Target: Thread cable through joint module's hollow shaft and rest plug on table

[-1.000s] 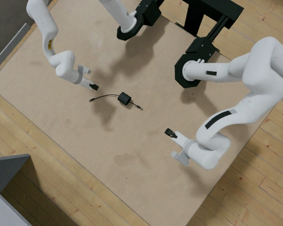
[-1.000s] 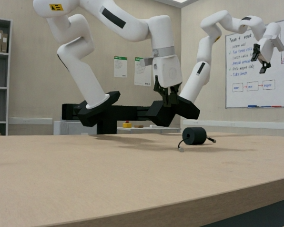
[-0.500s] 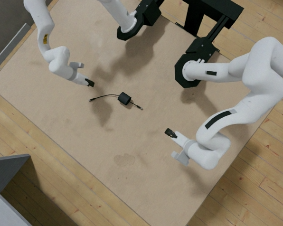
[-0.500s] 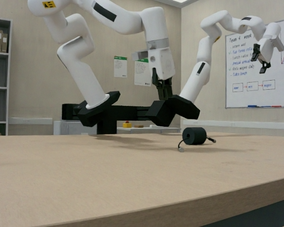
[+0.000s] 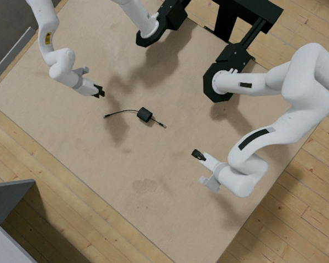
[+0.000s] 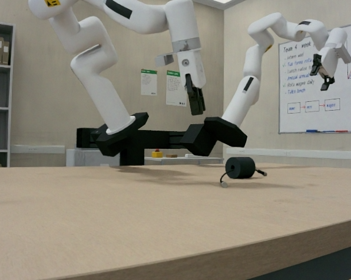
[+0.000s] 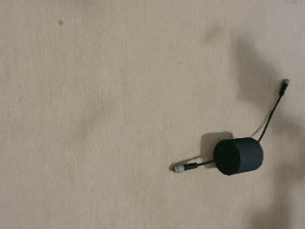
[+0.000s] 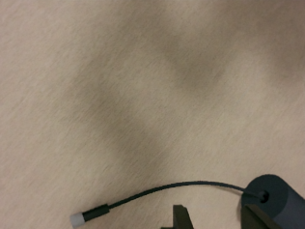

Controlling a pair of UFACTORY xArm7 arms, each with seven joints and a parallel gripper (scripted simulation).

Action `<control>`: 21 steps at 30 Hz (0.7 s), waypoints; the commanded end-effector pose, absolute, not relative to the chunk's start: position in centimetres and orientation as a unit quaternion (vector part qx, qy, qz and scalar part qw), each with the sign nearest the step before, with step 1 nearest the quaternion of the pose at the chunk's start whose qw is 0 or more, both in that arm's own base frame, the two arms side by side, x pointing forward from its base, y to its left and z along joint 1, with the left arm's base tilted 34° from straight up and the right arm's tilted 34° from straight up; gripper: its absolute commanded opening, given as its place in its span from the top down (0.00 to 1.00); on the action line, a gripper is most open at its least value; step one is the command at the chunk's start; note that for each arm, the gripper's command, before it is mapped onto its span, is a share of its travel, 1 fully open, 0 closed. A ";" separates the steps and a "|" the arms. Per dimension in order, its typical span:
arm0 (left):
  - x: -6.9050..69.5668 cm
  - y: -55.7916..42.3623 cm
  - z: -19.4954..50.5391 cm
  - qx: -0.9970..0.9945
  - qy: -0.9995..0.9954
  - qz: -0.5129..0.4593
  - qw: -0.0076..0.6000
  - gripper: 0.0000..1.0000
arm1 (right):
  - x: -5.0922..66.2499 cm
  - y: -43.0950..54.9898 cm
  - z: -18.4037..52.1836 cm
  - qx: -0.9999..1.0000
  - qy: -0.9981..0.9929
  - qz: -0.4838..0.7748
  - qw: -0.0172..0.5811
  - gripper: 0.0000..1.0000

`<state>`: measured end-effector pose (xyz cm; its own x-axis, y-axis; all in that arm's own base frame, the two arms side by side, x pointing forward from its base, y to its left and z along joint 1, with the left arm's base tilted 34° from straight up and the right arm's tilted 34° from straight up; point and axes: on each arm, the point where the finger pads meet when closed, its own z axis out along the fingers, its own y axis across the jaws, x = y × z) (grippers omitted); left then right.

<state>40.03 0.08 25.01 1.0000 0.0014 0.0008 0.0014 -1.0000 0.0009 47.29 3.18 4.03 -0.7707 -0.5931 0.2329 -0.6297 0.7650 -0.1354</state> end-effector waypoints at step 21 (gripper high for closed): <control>40.1 0.0 25.2 1.000 -0.001 0.002 0.000 0.00 | 46.7 2.1 9.5 0.567 -0.817 0.057 0.092 0.65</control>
